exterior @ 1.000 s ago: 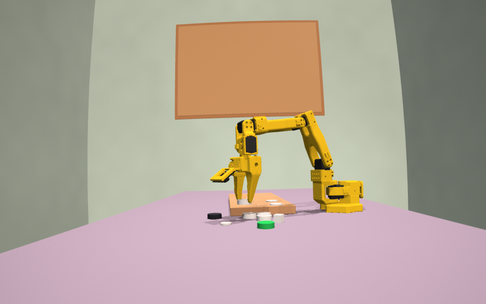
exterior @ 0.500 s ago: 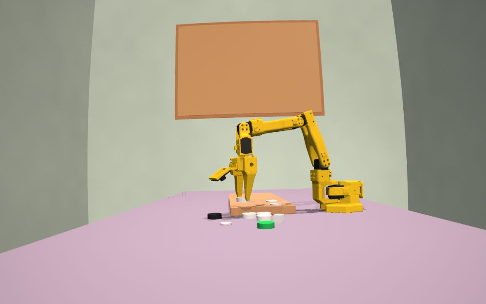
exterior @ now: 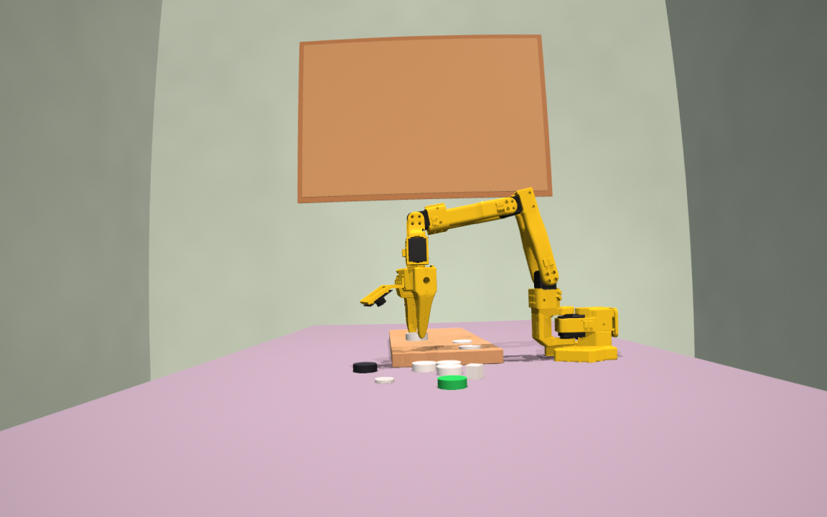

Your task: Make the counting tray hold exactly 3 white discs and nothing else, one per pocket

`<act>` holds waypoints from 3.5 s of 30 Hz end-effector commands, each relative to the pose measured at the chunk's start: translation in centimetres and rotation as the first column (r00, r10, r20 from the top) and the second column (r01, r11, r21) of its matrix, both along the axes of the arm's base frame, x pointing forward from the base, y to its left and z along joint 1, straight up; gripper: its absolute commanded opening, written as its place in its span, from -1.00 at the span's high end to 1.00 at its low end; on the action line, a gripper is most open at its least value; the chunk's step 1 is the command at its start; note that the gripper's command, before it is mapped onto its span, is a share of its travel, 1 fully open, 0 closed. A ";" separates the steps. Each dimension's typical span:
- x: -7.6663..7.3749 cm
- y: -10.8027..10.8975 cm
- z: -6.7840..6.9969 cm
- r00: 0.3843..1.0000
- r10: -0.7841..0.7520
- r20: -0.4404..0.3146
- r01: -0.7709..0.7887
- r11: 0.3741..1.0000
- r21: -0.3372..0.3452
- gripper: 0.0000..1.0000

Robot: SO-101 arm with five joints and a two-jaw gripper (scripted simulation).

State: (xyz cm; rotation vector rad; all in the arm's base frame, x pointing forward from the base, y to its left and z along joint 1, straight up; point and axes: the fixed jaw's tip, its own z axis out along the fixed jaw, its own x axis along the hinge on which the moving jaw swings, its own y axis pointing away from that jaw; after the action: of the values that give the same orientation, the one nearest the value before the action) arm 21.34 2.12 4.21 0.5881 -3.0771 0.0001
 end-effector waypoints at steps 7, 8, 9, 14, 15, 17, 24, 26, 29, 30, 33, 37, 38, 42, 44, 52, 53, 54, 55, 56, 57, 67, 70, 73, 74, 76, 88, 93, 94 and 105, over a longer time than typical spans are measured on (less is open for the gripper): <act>0.7 -0.6 1.2 0.997 -0.029 0.077 0.029 1.000 0.006 1.00; 0.7 -0.6 1.2 0.997 -0.030 0.077 0.029 1.000 0.006 1.00; 0.7 -0.6 1.2 0.997 -0.030 0.077 0.029 1.000 0.006 1.00; 0.6 -0.7 1.1 0.996 -0.035 0.081 0.035 0.999 0.007 1.00; 0.6 -0.7 1.1 0.996 -0.035 0.081 0.035 0.999 0.007 1.00; 0.6 -0.7 1.1 0.996 -0.035 0.081 0.035 0.999 0.007 1.00; 0.6 -0.6 1.1 0.996 -0.036 0.081 0.035 0.999 0.007 1.00; 0.6 -0.6 1.1 0.996 -0.036 0.081 0.035 0.999 0.007 1.00; 0.6 -0.6 1.1 0.996 -0.036 0.081 0.035 0.999 0.007 1.00; 0.6 -0.6 1.1 0.996 -0.036 0.081 0.035 0.999 0.007 1.00; 0.6 -0.6 1.1 0.996 -0.036 0.081 0.035 0.999 0.007 1.00; 0.6 -0.6 1.1 0.996 -0.036 0.080 0.036 0.999 0.007 1.00; 0.6 -0.6 1.1 0.996 -0.036 0.080 0.036 0.999 0.007 1.00; 0.6 -0.6 1.1 0.996 -0.036 0.080 0.036 0.999 0.007 1.00; 0.7 -0.5 1.1 0.996 -0.034 0.080 0.033 0.999 0.007 1.00; 0.7 -0.5 1.1 0.996 -0.034 0.080 0.033 0.999 0.007 1.00; 0.7 -0.5 1.1 0.996 -0.034 0.080 0.033 0.999 0.007 1.00; 0.7 -0.5 1.1 0.996 -0.034 0.080 0.033 0.999 0.007 1.00; 0.7 -0.5 1.1 0.996 -0.034 0.080 0.033 0.999 0.007 1.00; 0.7 -0.5 1.1 0.996 -0.034 0.080 0.033 0.999 0.007 1.00; 0.7 -0.5 1.1 0.996 -0.034 0.080 0.033 0.999 0.007 1.00; 0.7 -0.5 0.6 0.996 -0.034 0.080 0.033 0.999 0.007 1.00; 0.7 -0.5 0.2 0.996 -0.034 0.080 0.033 0.999 0.007 1.00; 0.8 -0.5 -0.1 0.996 -0.034 0.080 0.033 0.999 0.007 1.00; 0.8 -0.5 -0.2 0.996 -0.034 0.080 0.033 0.999 0.007 1.00; 0.8 -0.5 -0.4 0.996 -0.034 0.080 0.033 0.999 0.007 1.00; 0.8 -0.5 -0.5 0.996 -0.034 0.080 0.033 0.999 0.007 1.00; 0.7 -0.4 -0.6 0.997 -0.031 0.074 0.030 1.000 0.007 1.00; 0.7 -0.4 -0.6 0.997 -0.031 0.074 0.030 1.000 0.007 1.00; 0.7 -0.4 -0.6 0.997 -0.030 0.073 0.030 1.000 0.006 1.00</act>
State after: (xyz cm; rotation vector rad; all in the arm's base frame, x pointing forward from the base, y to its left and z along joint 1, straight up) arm 21.14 1.54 2.50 0.5427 -3.0907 0.0011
